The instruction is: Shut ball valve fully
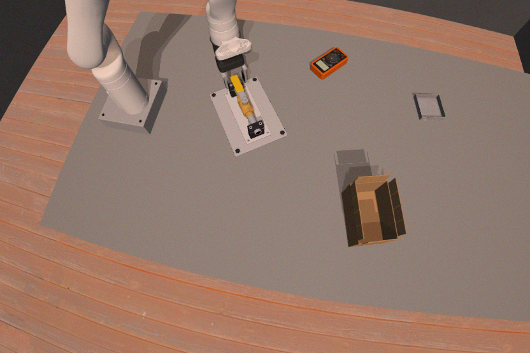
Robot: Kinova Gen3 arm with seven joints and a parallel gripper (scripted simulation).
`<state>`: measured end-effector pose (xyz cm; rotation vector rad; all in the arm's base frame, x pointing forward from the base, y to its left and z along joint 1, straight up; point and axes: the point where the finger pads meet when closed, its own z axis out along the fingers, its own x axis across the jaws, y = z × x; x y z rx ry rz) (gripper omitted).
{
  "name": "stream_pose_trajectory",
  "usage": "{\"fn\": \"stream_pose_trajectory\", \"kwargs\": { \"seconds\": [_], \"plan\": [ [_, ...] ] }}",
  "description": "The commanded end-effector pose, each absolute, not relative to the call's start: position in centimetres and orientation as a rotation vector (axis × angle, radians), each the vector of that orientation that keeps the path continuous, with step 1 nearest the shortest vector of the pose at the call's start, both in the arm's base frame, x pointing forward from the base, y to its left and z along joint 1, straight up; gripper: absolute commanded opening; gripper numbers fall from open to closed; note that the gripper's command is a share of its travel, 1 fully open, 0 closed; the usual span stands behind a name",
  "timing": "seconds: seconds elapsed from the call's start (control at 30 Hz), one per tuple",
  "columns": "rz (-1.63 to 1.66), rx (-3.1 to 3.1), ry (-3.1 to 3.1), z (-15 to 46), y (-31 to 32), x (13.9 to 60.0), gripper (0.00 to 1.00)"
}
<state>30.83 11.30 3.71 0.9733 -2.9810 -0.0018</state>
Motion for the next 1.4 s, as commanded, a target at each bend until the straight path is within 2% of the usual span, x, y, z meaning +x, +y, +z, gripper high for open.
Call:
{"fn": "stream_pose_trajectory", "kwargs": {
  "seconds": [0.0, 0.83, 0.87, 1.37],
  "plan": [
    [-0.003, 0.973, -2.985, 3.65, 11.35, 30.89, 1.0],
    [-0.003, 0.973, -2.985, 3.65, 11.35, 30.89, 1.0],
    [-0.003, 0.973, -2.985, 3.65, 11.35, 30.89, 0.0],
    [-0.001, 0.973, -2.983, 3.65, 11.3, 30.84, 0.0]
  ]
}}
